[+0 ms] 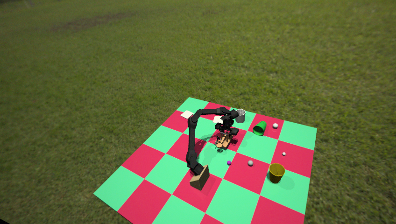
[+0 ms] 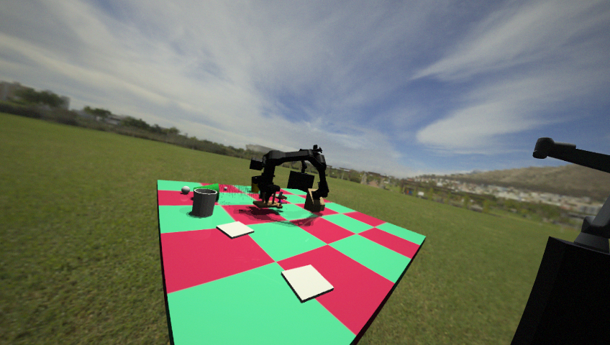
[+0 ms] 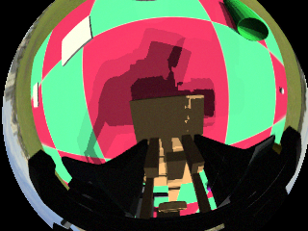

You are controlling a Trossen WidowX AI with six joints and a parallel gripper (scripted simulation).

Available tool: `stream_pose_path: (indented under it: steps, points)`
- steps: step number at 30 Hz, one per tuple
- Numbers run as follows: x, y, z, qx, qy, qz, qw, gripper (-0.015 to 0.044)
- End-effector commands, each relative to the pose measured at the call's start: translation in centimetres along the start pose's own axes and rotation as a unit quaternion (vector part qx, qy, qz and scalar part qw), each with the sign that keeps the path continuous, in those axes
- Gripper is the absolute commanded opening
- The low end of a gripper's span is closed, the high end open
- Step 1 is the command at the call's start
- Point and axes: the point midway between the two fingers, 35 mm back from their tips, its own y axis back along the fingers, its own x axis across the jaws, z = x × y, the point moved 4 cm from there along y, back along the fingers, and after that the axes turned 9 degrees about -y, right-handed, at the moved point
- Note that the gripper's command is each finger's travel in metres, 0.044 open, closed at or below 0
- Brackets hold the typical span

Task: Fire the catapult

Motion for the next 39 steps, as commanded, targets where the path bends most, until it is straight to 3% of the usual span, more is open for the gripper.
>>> stream_pose_path:
  steps: [1,25,39]
  points:
    - [0.1,-0.1,0.1,-0.006,-0.001,0.001,1.000,0.0000]
    - [0.3,-3.0,0.0,-0.002,0.003,0.000,1.000,0.0000]
    - [0.3,-2.7,0.1,-0.002,0.003,0.000,1.000,0.0368]
